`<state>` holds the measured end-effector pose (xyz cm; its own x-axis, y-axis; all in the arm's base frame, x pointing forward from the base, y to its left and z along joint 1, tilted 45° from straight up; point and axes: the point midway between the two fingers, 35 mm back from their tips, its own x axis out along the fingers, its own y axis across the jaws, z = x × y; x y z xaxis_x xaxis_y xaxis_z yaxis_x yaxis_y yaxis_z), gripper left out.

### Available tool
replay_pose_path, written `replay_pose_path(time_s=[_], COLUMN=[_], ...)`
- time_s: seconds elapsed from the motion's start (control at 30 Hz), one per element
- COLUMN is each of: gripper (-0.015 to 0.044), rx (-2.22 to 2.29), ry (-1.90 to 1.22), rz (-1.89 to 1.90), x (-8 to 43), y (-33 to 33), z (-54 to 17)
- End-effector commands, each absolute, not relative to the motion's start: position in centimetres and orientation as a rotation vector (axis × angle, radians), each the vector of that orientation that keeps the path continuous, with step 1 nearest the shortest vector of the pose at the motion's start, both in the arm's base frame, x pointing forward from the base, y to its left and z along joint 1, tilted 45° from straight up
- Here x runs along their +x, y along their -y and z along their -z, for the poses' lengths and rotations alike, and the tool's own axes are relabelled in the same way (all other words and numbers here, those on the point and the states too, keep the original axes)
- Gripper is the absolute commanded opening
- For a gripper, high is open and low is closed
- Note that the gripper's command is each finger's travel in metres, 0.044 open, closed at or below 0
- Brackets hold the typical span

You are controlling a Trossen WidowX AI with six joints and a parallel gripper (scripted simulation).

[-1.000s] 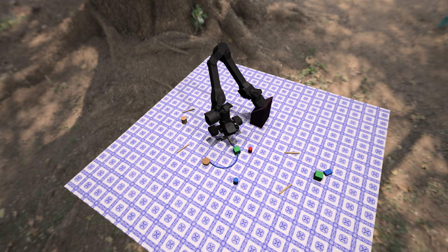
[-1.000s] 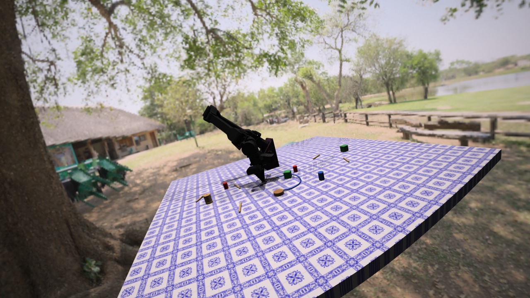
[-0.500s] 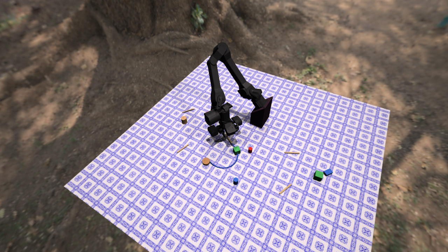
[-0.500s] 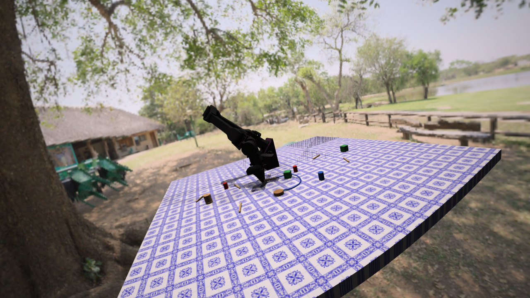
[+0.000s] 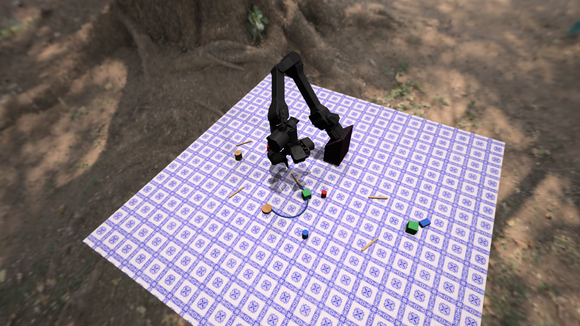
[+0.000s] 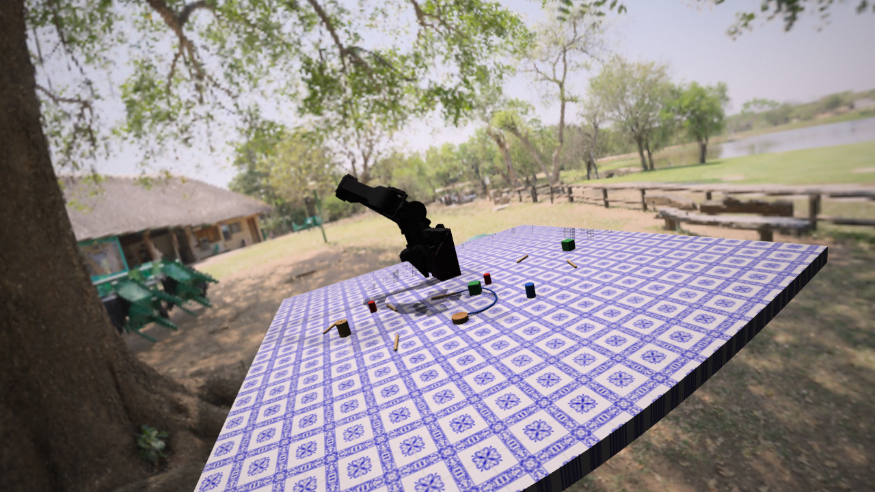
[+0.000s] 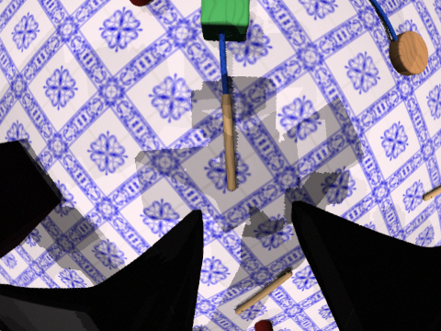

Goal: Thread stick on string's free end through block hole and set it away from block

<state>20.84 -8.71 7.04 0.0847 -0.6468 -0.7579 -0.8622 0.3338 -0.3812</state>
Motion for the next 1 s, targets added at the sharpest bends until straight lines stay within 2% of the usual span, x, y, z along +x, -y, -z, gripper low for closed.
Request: replay_pose_path(time_s=[0.0,0.23,0.97], gripper=[0.0263,0.044,0.044], rx=[-1.386,-1.384,-1.385], ry=[-1.631,-1.63,-1.629], rz=[-0.28,-0.279,-0.282], x=[20.9,20.9,20.9], y=[8.8,7.7,6.8], z=[-7.0,-8.0,-8.8])
